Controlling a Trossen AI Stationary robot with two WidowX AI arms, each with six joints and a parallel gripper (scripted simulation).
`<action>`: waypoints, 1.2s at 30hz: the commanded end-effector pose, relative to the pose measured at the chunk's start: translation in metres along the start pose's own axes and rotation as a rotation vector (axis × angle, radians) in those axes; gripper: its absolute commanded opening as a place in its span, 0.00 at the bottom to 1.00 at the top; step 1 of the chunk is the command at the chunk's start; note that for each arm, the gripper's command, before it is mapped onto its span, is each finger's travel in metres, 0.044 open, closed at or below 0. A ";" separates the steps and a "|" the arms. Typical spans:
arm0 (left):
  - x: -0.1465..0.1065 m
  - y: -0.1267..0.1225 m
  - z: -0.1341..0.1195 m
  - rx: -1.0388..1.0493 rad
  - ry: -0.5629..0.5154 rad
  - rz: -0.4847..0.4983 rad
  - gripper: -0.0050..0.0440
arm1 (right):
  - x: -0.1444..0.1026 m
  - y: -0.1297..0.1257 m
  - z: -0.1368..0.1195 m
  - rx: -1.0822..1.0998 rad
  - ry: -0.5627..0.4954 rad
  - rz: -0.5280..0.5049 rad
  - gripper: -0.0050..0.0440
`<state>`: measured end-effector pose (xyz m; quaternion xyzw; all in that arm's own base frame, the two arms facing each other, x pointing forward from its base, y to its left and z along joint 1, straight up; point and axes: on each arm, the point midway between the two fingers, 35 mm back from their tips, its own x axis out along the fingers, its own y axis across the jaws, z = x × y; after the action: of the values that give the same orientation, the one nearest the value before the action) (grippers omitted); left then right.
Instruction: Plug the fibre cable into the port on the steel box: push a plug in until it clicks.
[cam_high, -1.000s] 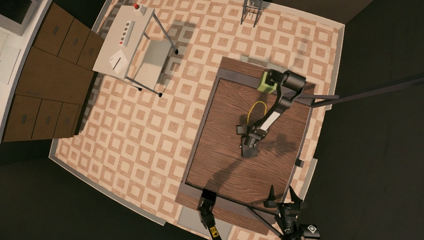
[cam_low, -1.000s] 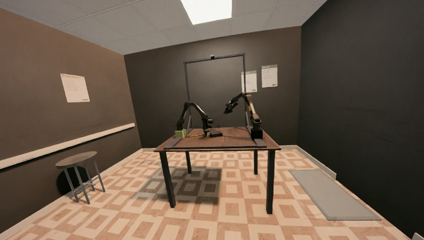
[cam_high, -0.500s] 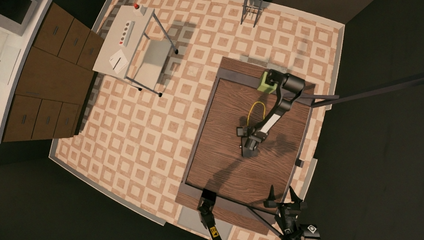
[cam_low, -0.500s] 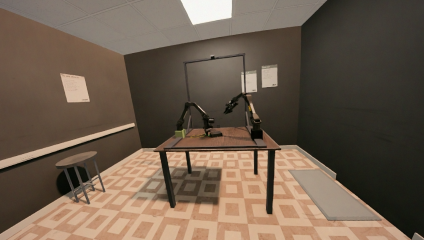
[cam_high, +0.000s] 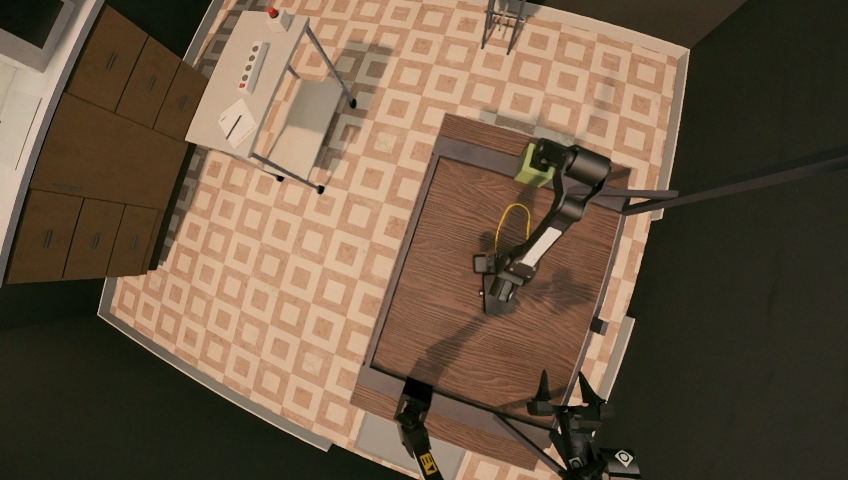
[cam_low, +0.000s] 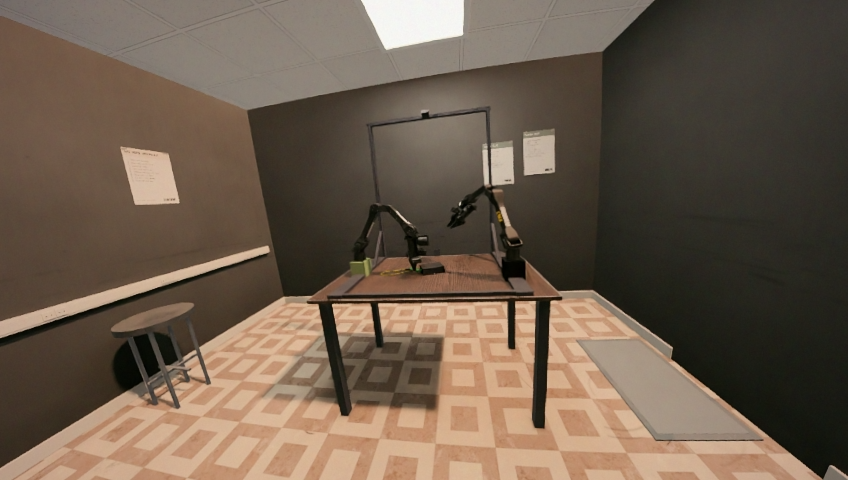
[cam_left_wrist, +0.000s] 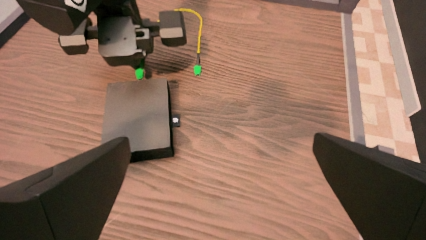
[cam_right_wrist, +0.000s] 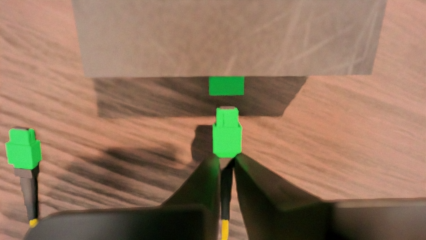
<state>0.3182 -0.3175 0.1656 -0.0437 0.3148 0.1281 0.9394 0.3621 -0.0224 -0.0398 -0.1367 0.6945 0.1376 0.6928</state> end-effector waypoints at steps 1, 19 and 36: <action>-0.006 0.000 0.008 -0.021 -0.008 -0.015 1.00 | -0.012 -0.002 0.006 0.004 -0.033 -0.014 0.00; -0.006 0.000 0.008 -0.021 -0.008 -0.015 1.00 | -0.002 0.000 0.005 0.003 -0.012 -0.004 0.00; -0.006 0.000 0.008 -0.021 -0.008 -0.015 1.00 | -0.006 -0.002 0.015 0.003 -0.024 -0.010 0.00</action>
<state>0.3182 -0.3175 0.1656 -0.0437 0.3148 0.1281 0.9394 0.3675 -0.0195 -0.0426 -0.1362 0.6960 0.1378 0.6914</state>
